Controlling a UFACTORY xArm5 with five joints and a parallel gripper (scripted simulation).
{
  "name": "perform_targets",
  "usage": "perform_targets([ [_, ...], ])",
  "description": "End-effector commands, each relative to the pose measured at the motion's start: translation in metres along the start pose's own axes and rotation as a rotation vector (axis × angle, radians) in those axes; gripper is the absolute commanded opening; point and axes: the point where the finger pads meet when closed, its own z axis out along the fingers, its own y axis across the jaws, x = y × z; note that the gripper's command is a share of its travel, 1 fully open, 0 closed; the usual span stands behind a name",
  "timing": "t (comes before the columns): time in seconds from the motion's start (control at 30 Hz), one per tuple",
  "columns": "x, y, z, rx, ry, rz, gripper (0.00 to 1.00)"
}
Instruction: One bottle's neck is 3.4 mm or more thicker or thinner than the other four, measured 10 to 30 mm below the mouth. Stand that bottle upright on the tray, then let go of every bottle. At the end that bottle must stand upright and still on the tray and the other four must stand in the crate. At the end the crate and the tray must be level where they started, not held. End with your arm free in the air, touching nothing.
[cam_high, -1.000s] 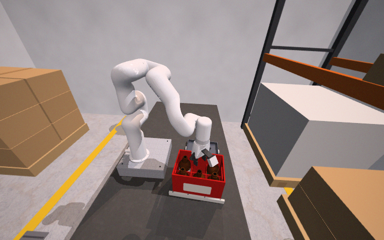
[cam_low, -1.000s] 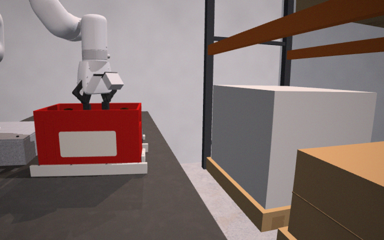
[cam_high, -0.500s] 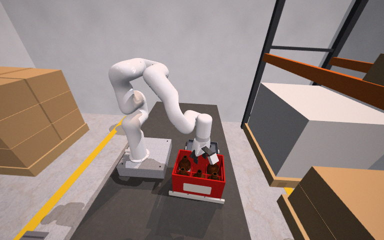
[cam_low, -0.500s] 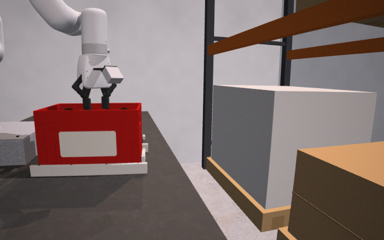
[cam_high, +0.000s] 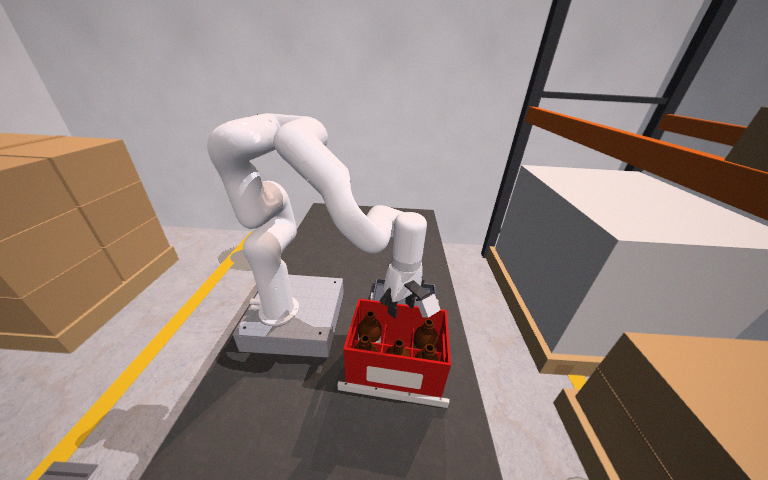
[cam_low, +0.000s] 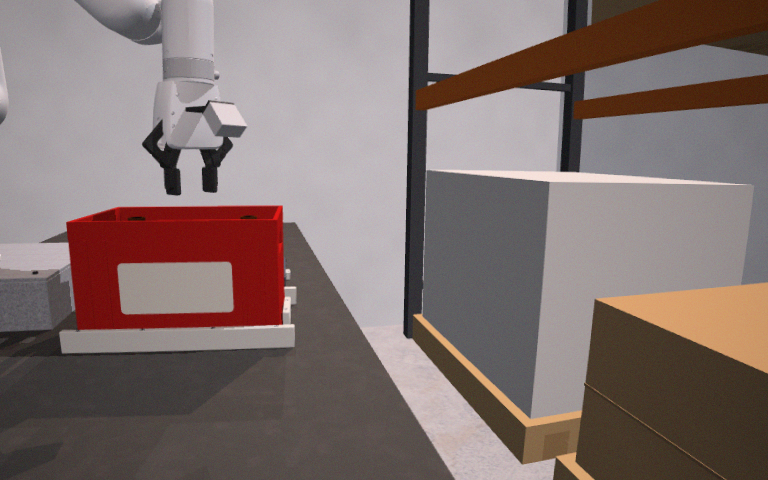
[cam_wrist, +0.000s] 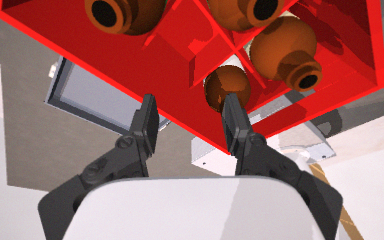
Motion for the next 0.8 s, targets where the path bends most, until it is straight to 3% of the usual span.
perform_targets([
  [0.0,0.001,-0.001,-0.016,0.003,0.003,0.0,0.65],
  [0.47,0.001,-0.001,-0.026,0.003,0.003,0.0,0.65],
  [0.5,0.001,-0.001,-0.026,0.003,0.003,0.0,0.0],
  [0.77,0.001,-0.001,-0.026,0.003,0.003,0.0,0.0],
])
